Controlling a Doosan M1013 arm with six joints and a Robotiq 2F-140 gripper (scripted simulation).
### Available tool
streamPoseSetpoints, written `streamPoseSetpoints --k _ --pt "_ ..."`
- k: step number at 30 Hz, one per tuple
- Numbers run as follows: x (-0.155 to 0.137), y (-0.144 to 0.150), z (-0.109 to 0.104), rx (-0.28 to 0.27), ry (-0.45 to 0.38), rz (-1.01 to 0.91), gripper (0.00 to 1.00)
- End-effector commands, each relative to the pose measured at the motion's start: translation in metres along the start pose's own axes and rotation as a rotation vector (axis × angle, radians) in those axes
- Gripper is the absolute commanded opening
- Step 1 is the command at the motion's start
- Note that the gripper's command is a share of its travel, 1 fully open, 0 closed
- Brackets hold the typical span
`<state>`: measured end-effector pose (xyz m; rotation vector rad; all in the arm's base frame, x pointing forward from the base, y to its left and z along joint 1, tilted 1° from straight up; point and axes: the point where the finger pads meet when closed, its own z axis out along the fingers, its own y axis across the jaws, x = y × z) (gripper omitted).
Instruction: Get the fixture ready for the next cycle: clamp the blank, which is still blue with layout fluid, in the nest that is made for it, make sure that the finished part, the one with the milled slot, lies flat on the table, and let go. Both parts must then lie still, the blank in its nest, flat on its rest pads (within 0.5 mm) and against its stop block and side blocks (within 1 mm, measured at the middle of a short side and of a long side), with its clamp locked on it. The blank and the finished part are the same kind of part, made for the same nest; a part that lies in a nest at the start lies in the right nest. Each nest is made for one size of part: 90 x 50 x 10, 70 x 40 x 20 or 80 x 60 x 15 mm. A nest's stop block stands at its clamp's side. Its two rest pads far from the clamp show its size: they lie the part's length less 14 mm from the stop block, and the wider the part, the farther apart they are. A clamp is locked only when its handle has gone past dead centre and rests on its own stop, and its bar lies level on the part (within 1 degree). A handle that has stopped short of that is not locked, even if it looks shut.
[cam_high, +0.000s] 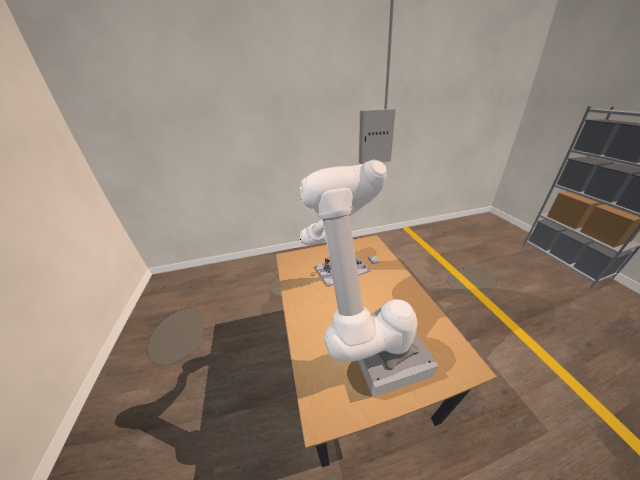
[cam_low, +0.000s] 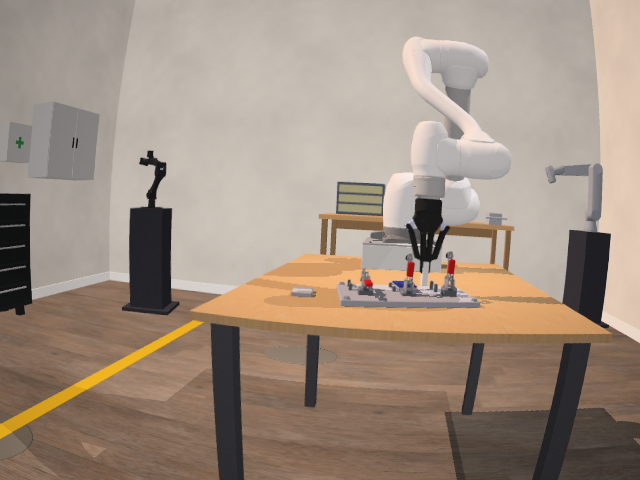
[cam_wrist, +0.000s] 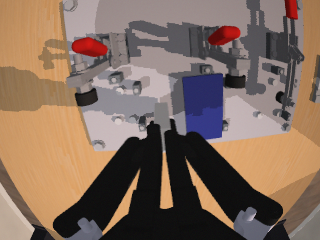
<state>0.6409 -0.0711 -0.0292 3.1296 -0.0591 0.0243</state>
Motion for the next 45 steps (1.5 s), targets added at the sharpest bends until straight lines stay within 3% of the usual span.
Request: streamPoseSetpoints --k 1,45 --pt "0.0 -0.0001 0.0011 0.0 0.0 0.0 0.0" --pt "0.0 0.0059 0.0036 0.0 0.0 0.0 0.0"
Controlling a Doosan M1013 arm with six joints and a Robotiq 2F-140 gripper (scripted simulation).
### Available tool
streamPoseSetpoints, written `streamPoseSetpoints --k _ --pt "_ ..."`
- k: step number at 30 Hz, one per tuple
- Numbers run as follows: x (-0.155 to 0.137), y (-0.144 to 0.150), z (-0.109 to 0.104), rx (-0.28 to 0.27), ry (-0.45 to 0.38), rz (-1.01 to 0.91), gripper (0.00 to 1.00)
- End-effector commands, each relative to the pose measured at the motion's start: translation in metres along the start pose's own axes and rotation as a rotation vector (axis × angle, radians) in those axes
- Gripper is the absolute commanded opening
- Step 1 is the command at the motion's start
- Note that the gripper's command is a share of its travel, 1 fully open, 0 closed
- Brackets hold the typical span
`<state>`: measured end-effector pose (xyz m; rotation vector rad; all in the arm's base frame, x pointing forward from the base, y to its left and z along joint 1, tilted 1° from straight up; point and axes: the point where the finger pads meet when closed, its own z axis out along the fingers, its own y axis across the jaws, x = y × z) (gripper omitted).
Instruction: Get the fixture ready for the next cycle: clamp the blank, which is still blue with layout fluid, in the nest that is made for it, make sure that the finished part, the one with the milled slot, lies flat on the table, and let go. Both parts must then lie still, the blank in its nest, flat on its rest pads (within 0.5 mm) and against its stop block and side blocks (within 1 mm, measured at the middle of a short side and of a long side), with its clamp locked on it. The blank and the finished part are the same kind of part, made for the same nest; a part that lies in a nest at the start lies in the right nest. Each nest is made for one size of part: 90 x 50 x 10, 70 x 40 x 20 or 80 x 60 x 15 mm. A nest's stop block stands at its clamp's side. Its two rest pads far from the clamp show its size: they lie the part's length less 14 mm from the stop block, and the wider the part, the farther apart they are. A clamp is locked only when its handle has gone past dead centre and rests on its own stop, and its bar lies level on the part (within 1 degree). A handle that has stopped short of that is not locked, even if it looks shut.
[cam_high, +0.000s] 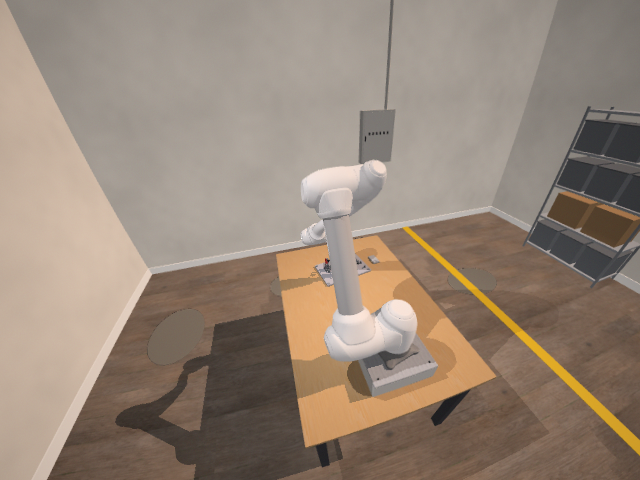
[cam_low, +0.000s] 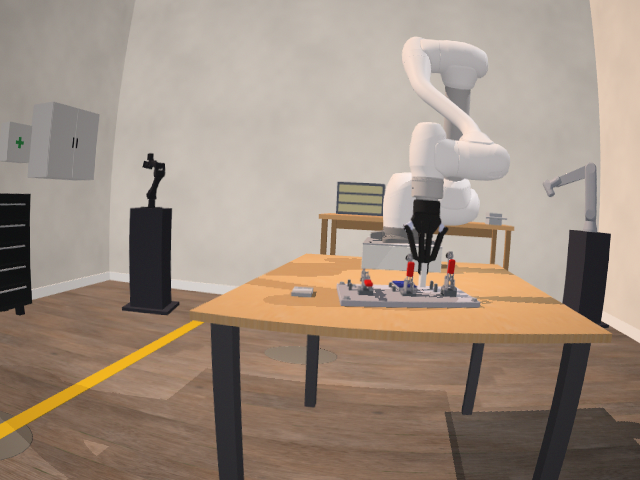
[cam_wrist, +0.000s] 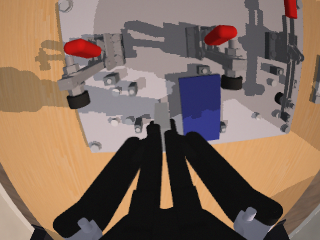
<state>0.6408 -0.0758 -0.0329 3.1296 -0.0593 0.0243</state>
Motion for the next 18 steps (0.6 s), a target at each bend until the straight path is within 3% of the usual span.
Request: streamPoseSetpoints --k 1,18 --pt "0.0 0.0021 -0.0001 0.0 0.0 0.0 0.0" --pt "0.0 0.0052 -0.0001 0.0 0.0 0.0 0.0"
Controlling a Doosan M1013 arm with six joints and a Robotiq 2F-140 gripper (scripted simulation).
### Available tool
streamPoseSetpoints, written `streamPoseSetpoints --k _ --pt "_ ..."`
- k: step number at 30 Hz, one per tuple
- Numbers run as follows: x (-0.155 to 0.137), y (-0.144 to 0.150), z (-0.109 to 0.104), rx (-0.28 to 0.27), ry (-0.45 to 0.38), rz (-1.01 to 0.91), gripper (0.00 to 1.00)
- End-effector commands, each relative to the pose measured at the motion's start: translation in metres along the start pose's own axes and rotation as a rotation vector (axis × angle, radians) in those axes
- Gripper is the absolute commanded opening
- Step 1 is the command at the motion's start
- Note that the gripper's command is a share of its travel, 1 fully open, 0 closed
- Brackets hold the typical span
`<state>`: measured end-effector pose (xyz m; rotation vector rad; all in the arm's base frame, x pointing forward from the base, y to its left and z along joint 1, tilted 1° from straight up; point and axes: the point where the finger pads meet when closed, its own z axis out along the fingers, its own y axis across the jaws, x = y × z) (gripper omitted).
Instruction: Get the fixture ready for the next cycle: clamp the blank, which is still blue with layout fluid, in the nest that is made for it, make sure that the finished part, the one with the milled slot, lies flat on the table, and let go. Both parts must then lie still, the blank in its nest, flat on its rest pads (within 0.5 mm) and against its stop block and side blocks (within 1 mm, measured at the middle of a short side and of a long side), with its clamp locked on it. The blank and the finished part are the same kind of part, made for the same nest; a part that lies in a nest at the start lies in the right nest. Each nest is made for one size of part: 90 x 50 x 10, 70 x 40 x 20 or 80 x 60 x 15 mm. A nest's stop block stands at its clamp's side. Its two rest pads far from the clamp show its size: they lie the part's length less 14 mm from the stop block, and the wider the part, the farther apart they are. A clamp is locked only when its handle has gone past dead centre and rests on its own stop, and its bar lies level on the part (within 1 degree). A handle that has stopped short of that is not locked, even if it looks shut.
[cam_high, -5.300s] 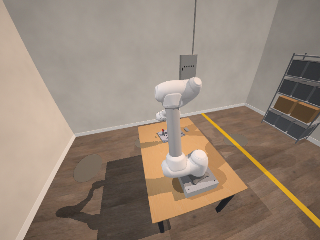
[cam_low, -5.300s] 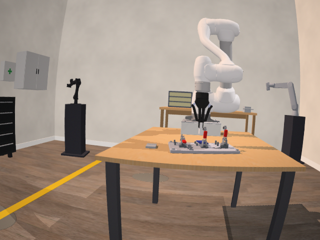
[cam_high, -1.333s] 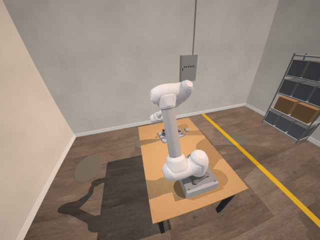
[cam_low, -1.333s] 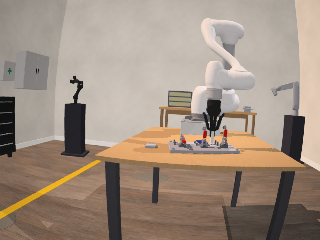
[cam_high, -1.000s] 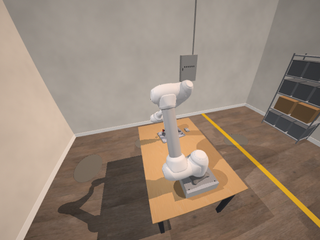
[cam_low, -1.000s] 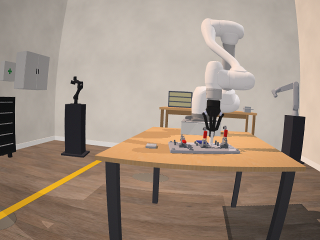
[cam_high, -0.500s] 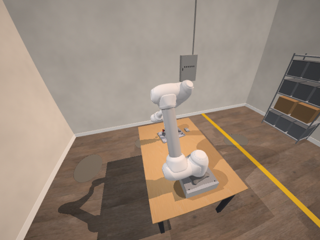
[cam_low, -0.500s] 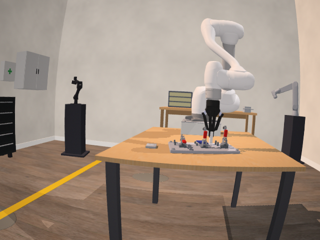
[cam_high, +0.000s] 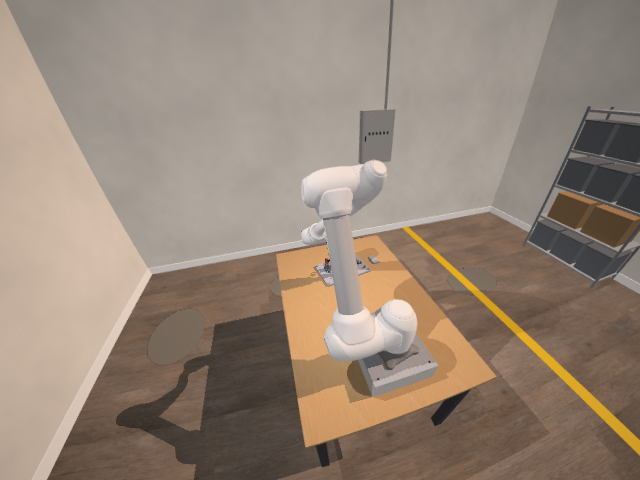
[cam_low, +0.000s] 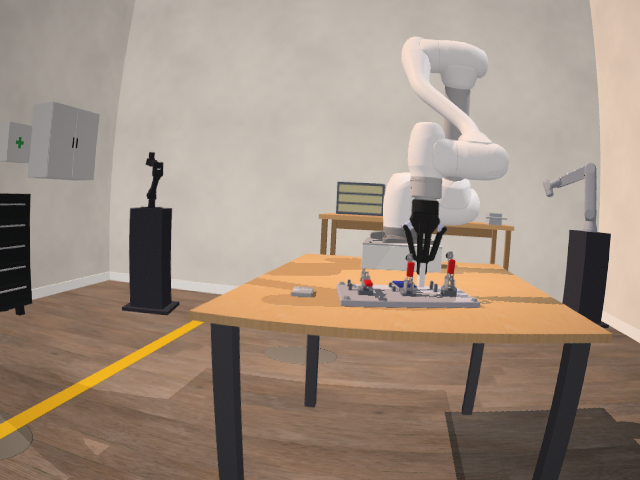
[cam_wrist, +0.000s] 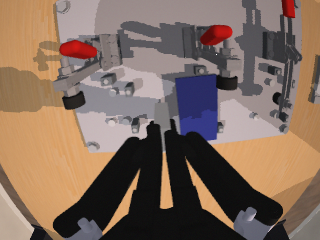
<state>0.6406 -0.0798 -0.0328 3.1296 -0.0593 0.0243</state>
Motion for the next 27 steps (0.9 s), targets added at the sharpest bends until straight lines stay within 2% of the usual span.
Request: streamPoseSetpoints --k 1,27 --pt "0.0 0.0021 -0.0001 0.0 0.0 0.0 0.0" --pt "0.0 0.0072 -0.0001 0.0 0.0 0.0 0.0"
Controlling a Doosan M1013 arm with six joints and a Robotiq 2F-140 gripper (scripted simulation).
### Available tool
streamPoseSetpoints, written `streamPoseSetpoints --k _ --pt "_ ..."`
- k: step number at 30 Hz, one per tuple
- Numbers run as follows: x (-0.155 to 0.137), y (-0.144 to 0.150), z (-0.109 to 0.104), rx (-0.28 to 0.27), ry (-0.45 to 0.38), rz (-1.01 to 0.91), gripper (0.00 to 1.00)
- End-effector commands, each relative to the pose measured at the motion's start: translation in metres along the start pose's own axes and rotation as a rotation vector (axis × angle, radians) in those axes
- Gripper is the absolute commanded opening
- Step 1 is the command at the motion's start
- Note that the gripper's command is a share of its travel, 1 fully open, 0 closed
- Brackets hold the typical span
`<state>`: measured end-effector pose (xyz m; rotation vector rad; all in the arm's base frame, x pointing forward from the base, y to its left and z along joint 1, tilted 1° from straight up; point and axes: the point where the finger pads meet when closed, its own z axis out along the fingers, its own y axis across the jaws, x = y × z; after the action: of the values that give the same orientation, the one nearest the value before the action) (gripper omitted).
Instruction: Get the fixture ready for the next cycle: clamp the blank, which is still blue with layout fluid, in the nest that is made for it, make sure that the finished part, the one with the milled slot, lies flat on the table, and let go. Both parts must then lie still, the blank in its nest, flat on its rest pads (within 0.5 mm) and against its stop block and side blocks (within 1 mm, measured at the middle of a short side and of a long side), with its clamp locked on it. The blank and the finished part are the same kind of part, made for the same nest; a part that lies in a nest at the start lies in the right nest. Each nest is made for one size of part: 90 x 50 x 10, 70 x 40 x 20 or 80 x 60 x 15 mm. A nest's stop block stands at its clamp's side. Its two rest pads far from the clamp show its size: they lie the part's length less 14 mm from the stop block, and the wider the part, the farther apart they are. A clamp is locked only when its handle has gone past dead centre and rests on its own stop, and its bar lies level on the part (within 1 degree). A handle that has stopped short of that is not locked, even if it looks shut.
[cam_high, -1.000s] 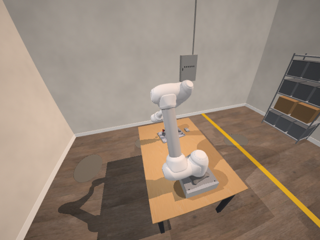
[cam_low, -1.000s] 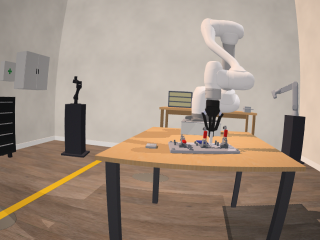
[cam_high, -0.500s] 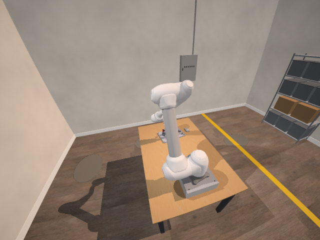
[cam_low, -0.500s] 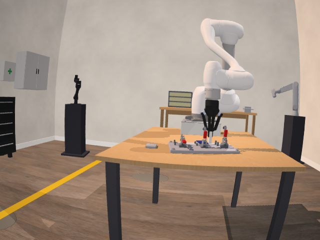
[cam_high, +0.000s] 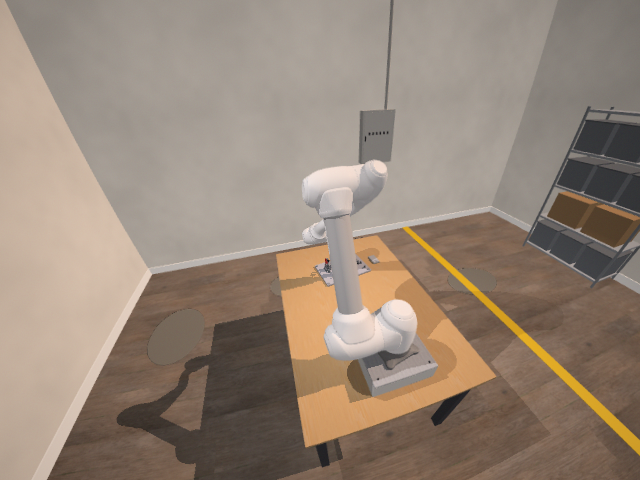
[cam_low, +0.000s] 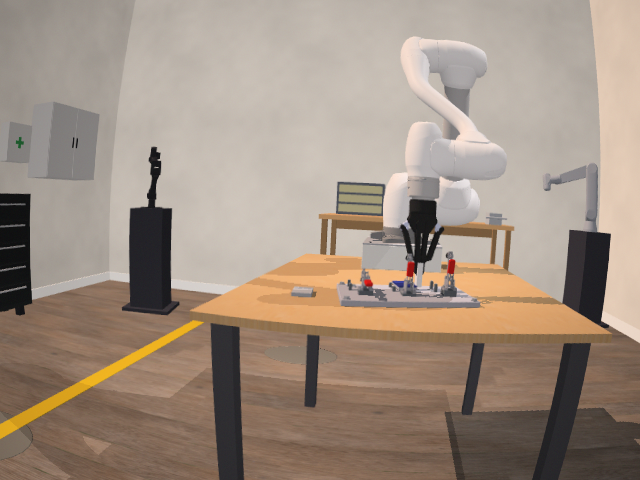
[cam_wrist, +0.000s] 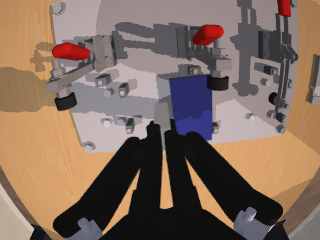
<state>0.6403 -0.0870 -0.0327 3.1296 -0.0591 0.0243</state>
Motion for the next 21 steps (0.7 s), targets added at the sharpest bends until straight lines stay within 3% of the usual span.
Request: streamPoseSetpoints --k 1,21 --pt "0.0 0.0 -0.0001 0.0 0.0 0.0 0.0" --pt "0.0 0.004 -0.0001 0.0 0.0 0.0 0.0"
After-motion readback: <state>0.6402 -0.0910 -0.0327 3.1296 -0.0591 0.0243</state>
